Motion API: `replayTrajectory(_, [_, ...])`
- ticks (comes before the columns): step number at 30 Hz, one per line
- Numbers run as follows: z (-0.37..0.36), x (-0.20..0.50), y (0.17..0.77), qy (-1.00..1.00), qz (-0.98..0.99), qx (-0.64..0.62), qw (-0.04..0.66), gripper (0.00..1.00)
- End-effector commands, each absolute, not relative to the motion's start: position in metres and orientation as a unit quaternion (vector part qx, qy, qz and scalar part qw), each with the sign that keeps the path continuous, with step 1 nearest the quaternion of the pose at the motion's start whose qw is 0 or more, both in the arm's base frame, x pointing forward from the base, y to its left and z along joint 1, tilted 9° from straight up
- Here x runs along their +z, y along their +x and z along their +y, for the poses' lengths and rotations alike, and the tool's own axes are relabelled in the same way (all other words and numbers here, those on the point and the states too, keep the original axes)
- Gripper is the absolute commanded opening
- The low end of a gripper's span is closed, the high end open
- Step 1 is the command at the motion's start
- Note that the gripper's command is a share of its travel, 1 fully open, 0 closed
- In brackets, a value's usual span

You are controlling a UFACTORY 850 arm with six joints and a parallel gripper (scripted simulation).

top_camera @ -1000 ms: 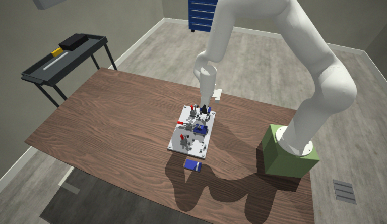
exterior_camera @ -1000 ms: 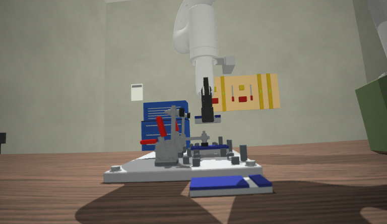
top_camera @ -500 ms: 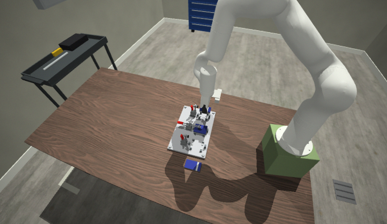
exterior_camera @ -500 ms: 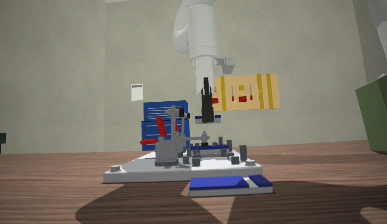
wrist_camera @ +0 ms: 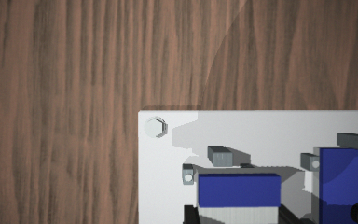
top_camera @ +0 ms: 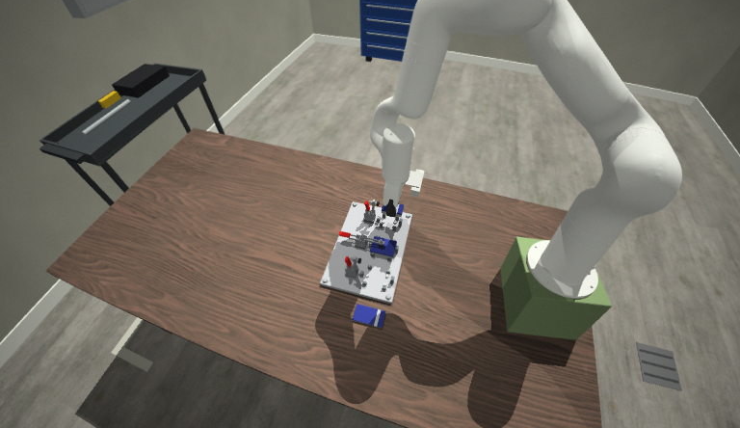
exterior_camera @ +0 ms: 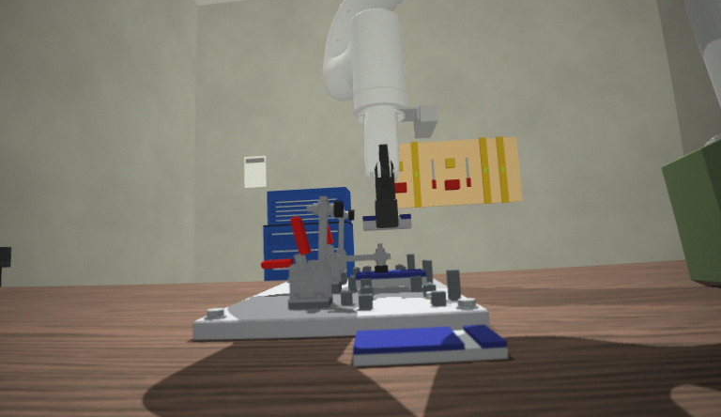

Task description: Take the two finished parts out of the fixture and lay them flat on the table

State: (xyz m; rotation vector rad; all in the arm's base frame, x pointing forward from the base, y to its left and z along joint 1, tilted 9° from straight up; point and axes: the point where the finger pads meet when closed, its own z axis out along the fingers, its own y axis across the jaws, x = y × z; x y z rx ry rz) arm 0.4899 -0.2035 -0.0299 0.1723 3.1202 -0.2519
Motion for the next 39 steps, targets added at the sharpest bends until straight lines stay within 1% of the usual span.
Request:
replayTrajectory(1, [-0.207, -0.029, 0.491, 0.055, 0.995, -0.081, 0.004, 0.0])
replayTrajectory(23, [-0.236, -0.024, 0.487, 0.055, 0.995, -0.081, 0.004, 0.0])
replayTrajectory(39, [-0.27, -0.018, 0.484, 0.055, 0.995, -0.081, 0.004, 0.0])
